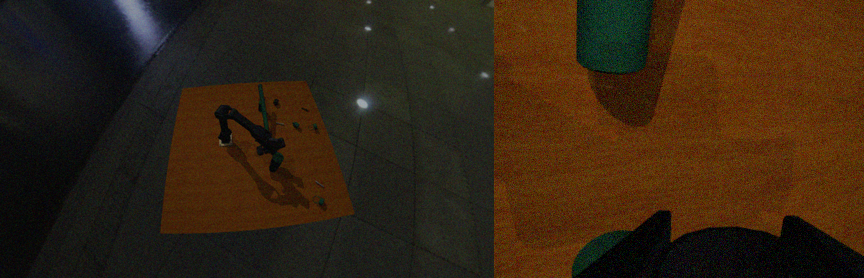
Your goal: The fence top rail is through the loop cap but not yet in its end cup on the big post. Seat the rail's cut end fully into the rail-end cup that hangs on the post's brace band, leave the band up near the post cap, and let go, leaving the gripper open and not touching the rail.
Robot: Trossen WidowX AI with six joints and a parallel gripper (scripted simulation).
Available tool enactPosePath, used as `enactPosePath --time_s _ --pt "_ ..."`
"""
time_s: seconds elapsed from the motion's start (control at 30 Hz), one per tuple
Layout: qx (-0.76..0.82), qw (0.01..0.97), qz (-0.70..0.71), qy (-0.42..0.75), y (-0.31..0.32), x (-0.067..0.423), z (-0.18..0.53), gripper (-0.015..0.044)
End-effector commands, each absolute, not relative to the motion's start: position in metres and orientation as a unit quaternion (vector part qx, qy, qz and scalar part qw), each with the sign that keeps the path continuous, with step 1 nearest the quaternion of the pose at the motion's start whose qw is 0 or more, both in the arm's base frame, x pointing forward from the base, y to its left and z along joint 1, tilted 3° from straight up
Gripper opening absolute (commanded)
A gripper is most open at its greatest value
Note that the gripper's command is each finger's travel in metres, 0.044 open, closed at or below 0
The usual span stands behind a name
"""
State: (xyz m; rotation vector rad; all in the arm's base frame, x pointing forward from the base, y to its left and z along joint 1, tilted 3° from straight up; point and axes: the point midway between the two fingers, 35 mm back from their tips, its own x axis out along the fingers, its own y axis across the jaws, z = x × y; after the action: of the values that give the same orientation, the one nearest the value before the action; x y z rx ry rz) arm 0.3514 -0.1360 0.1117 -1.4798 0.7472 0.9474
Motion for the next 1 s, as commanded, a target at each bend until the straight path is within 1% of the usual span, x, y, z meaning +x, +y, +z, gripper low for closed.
enactPosePath --time_s 0.0,0.1,0.43,0.67,0.8,0.97 --pt "-0.632 0.578 0.405 0.32 -0.136 0.351 0.112 0.0" --pt "-0.632 0.578 0.405 0.32 -0.136 0.351 0.112 0.0" --pt "-0.632 0.578 0.405 0.32 -0.135 0.352 0.113 0.0262" --pt "-0.63 0.58 0.402 0.323 -0.112 0.351 0.135 0.044" --pt "-0.629 0.582 0.401 0.324 -0.097 0.348 0.151 0.044" --pt "-0.629 0.583 0.4 0.324 -0.096 0.348 0.151 0.044"
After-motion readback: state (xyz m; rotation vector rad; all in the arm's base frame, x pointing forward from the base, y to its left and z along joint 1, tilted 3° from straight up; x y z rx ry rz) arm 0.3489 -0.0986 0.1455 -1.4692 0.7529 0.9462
